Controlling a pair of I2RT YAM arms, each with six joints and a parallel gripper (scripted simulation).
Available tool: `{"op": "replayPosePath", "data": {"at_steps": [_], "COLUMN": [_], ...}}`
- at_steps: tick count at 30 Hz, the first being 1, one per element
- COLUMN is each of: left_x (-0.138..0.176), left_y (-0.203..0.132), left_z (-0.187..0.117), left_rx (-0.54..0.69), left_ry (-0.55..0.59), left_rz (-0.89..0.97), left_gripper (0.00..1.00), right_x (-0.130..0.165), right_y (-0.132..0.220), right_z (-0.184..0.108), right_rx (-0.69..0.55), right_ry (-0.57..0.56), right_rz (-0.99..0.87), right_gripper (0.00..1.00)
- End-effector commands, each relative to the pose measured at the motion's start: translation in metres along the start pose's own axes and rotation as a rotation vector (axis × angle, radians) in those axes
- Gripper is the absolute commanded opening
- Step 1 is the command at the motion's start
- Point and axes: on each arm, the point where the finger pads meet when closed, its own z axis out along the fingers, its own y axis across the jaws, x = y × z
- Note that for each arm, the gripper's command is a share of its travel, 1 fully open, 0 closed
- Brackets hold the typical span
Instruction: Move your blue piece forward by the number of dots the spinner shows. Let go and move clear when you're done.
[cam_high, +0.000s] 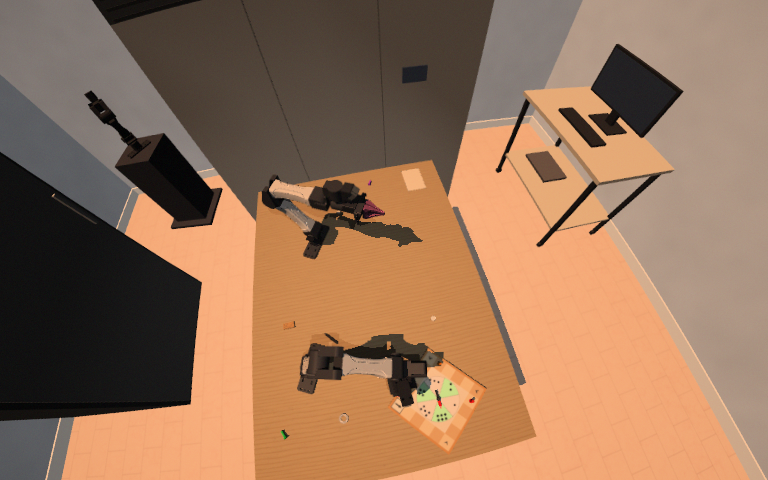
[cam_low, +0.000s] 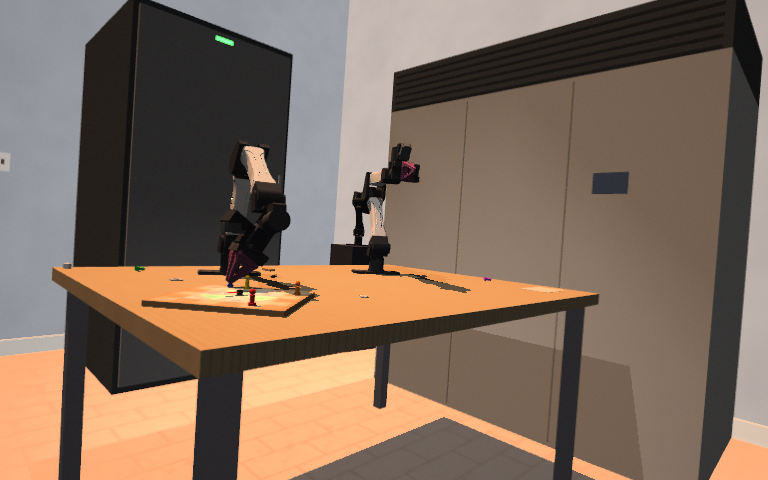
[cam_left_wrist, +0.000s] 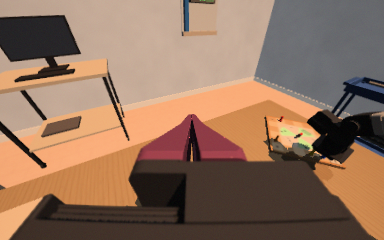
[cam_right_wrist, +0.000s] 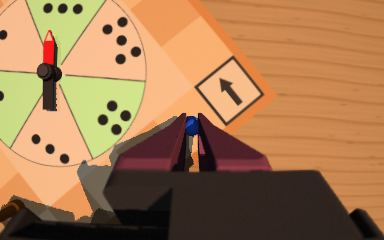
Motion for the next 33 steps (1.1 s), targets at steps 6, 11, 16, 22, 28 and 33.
{"op": "replayPosePath", "data": {"at_steps": [6,11,16,22,28,33], "left_x": [-0.004,-0.004,-0.004,-0.004,-0.004,-0.004], "left_y": [0.0,0.0,0.0,0.0,0.0,0.0], "left_z": [-0.001,-0.001,-0.001,-0.001,-0.001,-0.001], "left_rx": [0.0,0.0,0.0,0.0,0.0,0.0], "left_ry": [-0.011,-0.011,-0.011,-0.011,-0.011,-0.011], "left_rz": [0.0,0.0,0.0,0.0,0.0,0.0], "left_gripper": [0.0,0.0,0.0,0.0,0.0,0.0], "right_x": [-0.001,-0.001,-0.015,-0.019,-0.023,-0.029], "right_y": [0.003,0.003,0.014,0.01,0.01,0.009], "right_z": [-0.006,-0.006,-0.021,-0.026,-0.031,-0.038], "right_rx": [-0.026,-0.026,-0.053,-0.043,-0.043,-0.041], "right_ry": [-0.008,-0.008,-0.016,-0.012,-0.011,-0.012], "right_rz": [-0.001,-0.001,0.019,0.014,0.019,0.018], "right_gripper": [0.0,0.0,0.0,0.0,0.0,0.0]}}
